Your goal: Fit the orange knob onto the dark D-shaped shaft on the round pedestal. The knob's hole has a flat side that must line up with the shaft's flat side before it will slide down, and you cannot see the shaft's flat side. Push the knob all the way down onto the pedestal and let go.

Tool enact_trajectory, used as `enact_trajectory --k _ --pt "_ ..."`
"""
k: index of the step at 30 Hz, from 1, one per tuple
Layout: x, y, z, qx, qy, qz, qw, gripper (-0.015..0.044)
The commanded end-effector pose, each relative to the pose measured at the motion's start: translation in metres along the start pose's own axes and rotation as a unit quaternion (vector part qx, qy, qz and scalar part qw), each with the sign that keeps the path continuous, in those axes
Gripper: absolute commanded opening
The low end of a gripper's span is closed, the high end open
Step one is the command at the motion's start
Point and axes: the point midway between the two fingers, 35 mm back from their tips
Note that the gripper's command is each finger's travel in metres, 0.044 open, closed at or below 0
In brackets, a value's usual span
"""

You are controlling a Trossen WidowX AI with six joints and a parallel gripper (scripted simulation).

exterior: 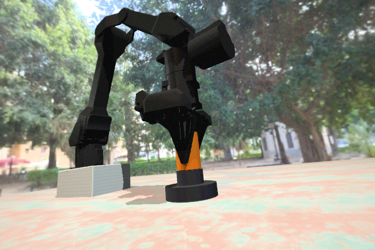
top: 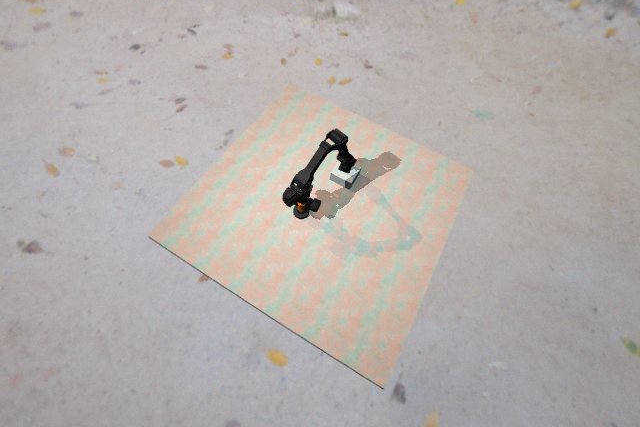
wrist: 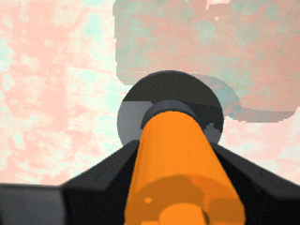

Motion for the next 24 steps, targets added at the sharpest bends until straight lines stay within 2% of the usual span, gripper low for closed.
enact_trajectory --k 1,8,16,18,22,24 --pt "0.0 0.0 0.0 -0.001 0.0 0.0 1.0 0.0263" --pt "0.0 0.0 0.0 -0.001 0.0 0.0 1.0 0.044" --pt "0.003 0.0 0.0 -0.001 0.0 0.0 1.0 0.044" --pt "0.022 0.001 0.003 -0.001 0.0 0.0 1.0 0.044" --pt "0.085 0.001 0.002 0.0 0.001 0.0 1.0 0.044" --pt "0.095 0.0 0.0 0.0 0.001 0.0 1.0 0.044"
Point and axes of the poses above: the point midway between the two fingers, 35 mm back from their tips, its own x axis back along the fingers, its own y axis across the jaws, z = x × y, and after that the axes turned 3 degrees about x, right-handed
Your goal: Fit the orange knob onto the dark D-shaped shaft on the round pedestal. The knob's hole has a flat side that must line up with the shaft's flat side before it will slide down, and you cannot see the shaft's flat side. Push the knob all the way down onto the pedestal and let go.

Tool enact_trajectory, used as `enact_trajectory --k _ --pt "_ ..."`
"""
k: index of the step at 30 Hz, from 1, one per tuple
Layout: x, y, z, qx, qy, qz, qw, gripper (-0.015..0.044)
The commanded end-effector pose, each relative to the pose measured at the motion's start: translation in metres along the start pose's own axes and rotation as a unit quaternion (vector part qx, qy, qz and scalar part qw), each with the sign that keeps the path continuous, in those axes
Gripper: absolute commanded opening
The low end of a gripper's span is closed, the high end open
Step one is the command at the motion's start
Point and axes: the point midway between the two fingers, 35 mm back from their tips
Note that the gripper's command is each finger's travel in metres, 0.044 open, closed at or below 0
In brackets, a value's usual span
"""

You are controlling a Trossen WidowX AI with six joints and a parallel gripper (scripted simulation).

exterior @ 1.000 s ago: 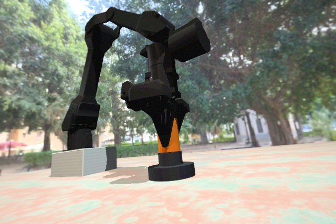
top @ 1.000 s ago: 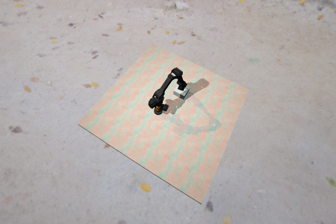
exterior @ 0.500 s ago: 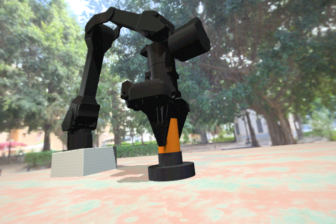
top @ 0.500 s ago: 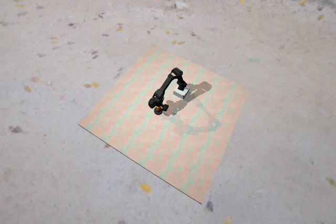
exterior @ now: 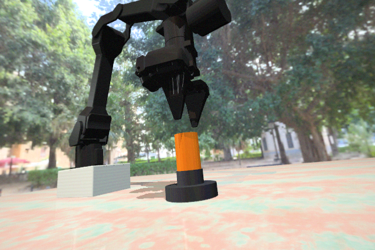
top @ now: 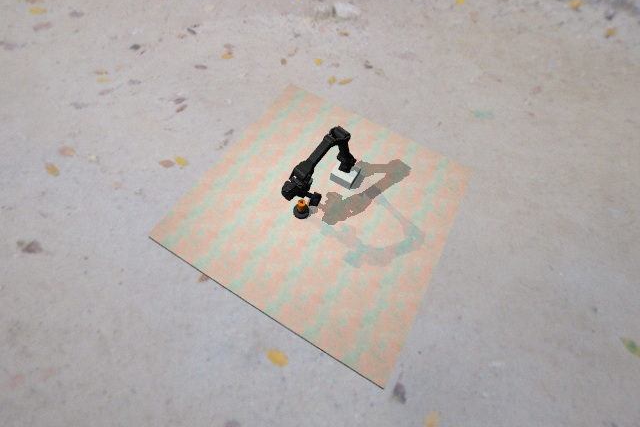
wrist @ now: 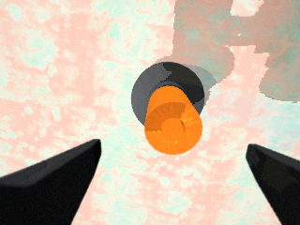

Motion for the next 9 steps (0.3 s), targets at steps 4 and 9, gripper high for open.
enact_trajectory --k 4,9 --pt "0.0289 0.0005 0.0014 -0.001 0.001 -0.001 1.0 0.044" --pt "0.0289 0.0005 0.0014 -0.001 0.001 -0.001 1.0 0.044"
Point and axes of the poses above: the point midway between the two fingers, 35 mm back from their tips, its own x axis back along the fingers, its own y axis across the jaws, z = x × y, and after that the axes turned 3 degrees about x, right-handed
